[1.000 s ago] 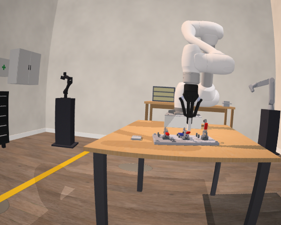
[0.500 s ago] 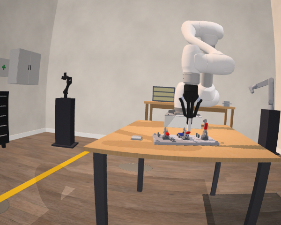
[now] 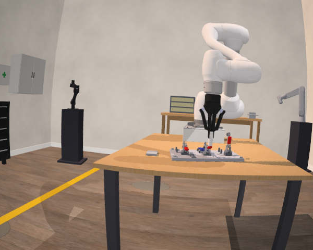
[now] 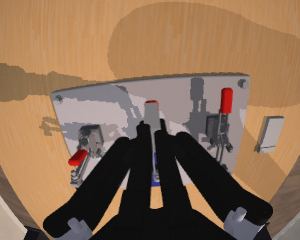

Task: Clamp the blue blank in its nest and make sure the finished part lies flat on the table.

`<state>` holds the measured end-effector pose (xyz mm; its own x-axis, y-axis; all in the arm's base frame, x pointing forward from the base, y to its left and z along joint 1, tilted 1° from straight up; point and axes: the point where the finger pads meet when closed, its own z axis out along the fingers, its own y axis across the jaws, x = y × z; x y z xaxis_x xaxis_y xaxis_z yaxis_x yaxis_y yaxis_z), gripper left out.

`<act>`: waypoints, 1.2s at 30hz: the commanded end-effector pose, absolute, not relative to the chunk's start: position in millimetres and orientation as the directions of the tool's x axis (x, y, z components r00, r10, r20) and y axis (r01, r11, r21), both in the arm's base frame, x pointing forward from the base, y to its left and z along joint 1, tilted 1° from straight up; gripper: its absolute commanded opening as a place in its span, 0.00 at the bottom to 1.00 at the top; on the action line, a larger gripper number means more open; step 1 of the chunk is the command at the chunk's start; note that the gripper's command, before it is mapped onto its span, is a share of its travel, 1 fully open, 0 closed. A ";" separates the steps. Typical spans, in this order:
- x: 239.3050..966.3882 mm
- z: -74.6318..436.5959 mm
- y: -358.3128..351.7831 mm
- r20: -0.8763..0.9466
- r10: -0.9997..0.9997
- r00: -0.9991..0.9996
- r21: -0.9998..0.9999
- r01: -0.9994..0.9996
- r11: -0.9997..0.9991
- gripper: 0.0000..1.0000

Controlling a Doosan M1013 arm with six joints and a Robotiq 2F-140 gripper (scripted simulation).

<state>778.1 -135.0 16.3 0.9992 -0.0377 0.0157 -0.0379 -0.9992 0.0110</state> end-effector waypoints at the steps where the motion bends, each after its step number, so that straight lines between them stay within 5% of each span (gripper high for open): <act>1: 778.2 15.6 -135.0 0.016 -0.038 0.999 0.011 -0.038 -0.999 0.00; 36: 778.2 11.8 -135.0 0.016 -0.038 0.999 0.011 -0.038 -0.999 0.00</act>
<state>778.2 -135.0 12.3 0.9992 -0.0377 0.0157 -0.0379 -0.9992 0.0110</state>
